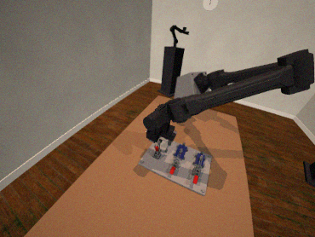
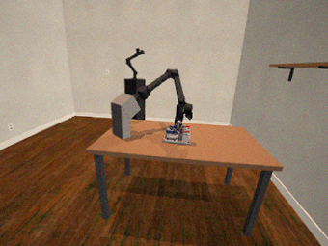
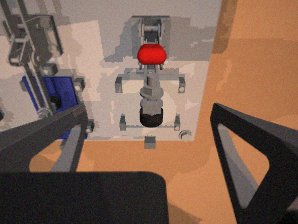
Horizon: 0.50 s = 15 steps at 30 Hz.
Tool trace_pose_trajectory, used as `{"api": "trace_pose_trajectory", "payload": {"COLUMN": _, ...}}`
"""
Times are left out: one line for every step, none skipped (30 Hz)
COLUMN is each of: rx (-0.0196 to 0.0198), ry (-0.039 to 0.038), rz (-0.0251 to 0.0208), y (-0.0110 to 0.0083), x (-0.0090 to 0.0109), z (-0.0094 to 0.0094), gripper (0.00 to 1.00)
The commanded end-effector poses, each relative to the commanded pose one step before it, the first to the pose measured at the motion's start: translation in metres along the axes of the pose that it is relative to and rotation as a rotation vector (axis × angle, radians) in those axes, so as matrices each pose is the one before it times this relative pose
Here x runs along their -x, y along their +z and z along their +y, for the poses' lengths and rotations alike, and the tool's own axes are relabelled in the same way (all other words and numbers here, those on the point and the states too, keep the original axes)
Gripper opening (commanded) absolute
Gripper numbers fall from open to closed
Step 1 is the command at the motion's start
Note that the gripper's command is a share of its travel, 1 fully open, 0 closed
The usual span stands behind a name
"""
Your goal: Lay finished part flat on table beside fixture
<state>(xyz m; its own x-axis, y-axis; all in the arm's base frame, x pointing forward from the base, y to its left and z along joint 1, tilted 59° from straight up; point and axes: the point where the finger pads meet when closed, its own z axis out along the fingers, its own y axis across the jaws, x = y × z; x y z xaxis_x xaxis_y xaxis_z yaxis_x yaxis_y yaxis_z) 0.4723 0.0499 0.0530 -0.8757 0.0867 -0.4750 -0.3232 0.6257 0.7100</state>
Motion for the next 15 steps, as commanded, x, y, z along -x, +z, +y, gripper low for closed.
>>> {"api": "trace_pose_trajectory", "payload": {"rx": -0.01457, "ry": -0.01829, "rz": -0.03619, "y": -0.01377, "x": -0.0026, "z": -0.0041, "gripper": 0.92}}
{"api": "trace_pose_trajectory", "payload": {"rx": 0.00033, "ry": 0.00003, "rz": 0.00007, "y": 0.00002, "x": -0.00362, "z": 0.00015, "gripper": 0.92}}
{"api": "trace_pose_trajectory", "payload": {"rx": 0.00033, "ry": 0.00003, "rz": 0.00007, "y": 0.00002, "x": -0.00359, "z": 0.00014, "gripper": 0.92}}
{"api": "trace_pose_trajectory", "payload": {"rx": 0.00032, "ry": 0.00003, "rz": 0.00007, "y": 0.00002, "x": -0.00353, "z": 0.00014, "gripper": 0.92}}
{"api": "trace_pose_trajectory", "payload": {"rx": 0.00017, "ry": 0.00003, "rz": 0.00009, "y": 0.00002, "x": -0.00345, "z": 0.00012, "gripper": 0.92}}
{"api": "trace_pose_trajectory", "payload": {"rx": 0.0, "ry": 0.0, "rz": 0.0, "y": 0.0, "x": 0.0, "z": 0.0, "gripper": 0.92}}
{"api": "trace_pose_trajectory", "payload": {"rx": 0.0, "ry": 0.0, "rz": 0.0, "y": 0.0, "x": 0.0, "z": 0.0, "gripper": 0.92}}
{"api": "trace_pose_trajectory", "payload": {"rx": -0.00022, "ry": 0.00539, "rz": 0.00015, "y": 0.00002, "x": -0.00335, "z": 0.00003, "gripper": 0.92}}
{"api": "trace_pose_trajectory", "payload": {"rx": 0.00022, "ry": -0.00377, "rz": 0.00007, "y": 0.00002, "x": -0.0032, "z": 0.0001, "gripper": 0.92}}
{"api": "trace_pose_trajectory", "payload": {"rx": 0.00015, "ry": -0.00154, "rz": 0.00008, "y": 0.00001, "x": -0.00303, "z": 0.0001, "gripper": 0.92}}
{"api": "trace_pose_trajectory", "payload": {"rx": 0.00003, "ry": 0.00002, "rz": 0.00009, "y": 0.00001, "x": -0.00285, "z": 0.00007, "gripper": 0.92}}
{"api": "trace_pose_trajectory", "payload": {"rx": -0.00004, "ry": 0.00002, "rz": 0.0001, "y": 0.00001, "x": -0.00264, "z": 0.00006, "gripper": 0.92}}
{"api": "trace_pose_trajectory", "payload": {"rx": -0.00005, "ry": 0.00002, "rz": 0.00009, "y": 0.00001, "x": -0.00242, "z": 0.00005, "gripper": 0.92}}
{"api": "trace_pose_trajectory", "payload": {"rx": -0.00004, "ry": 0.00019, "rz": 0.00008, "y": 0.00001, "x": -0.00218, "z": 0.00005, "gripper": 0.92}}
{"api": "trace_pose_trajectory", "payload": {"rx": -0.00004, "ry": 0.00078, "rz": 0.00007, "y": 0.00001, "x": -0.00194, "z": 0.00004, "gripper": 0.92}}
